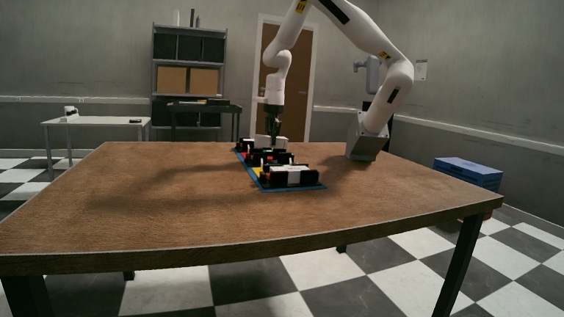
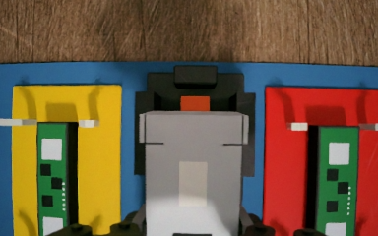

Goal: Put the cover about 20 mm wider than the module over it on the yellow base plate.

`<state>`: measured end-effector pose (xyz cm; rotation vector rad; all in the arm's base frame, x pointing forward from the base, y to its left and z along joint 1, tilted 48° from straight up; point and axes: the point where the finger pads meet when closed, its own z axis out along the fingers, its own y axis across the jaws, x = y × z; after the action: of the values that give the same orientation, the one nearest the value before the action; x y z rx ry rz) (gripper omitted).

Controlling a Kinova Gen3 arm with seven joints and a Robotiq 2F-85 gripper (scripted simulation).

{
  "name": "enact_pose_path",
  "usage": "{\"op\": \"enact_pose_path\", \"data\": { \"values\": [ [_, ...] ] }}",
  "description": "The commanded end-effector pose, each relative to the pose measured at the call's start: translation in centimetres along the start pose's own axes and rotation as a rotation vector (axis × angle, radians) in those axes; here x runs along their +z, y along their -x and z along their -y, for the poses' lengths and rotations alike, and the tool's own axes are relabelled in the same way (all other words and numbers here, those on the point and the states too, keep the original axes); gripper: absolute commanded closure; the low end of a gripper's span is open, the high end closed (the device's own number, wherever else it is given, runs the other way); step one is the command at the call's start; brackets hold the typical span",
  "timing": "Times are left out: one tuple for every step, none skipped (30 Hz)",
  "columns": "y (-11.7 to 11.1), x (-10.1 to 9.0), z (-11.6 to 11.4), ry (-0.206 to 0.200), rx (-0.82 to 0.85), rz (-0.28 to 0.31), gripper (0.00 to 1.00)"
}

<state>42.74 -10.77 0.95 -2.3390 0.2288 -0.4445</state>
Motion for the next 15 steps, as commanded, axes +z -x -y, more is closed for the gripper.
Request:
{"op": "enact_pose_path", "data": {
  "values": [
    [-0.04,-0.08,-0.05,0.001,0.000,-0.002,1.00],
    [-0.04,-0.08,-0.05,0.001,0.000,-0.002,1.00],
    [-0.04,-0.08,-0.05,0.001,0.000,-0.002,1.00],
    [-0.04,-0.08,-0.05,0.001,0.000,-0.002,1.00],
    [-0.04,-0.08,-0.05,0.001,0.000,-0.002,1.00],
    [-0.04,-0.08,-0.05,0.001,0.000,-0.002,1.00],
    [-0.04,-0.08,-0.05,0.001,0.000,-0.002,1.00],
    [-0.04,-0.08,-0.05,0.001,0.000,-0.002,1.00],
    [-0.04,-0.08,-0.05,0.001,0.000,-0.002,1.00],
    [-0.04,-0.08,-0.05,0.001,0.000,-0.002,1.00],
    [-0.04,-0.08,-0.05,0.001,0.000,-0.002,1.00],
    [-0.04,-0.08,-0.05,0.001,0.000,-0.002,1.00],
    [-0.04,-0.08,-0.05,0.001,0.000,-0.002,1.00],
    [-0.04,-0.08,-0.05,0.001,0.000,-0.002,1.00],
    [-0.04,-0.38,-0.05,0.001,0.000,-0.002,1.00]
  ]
}}
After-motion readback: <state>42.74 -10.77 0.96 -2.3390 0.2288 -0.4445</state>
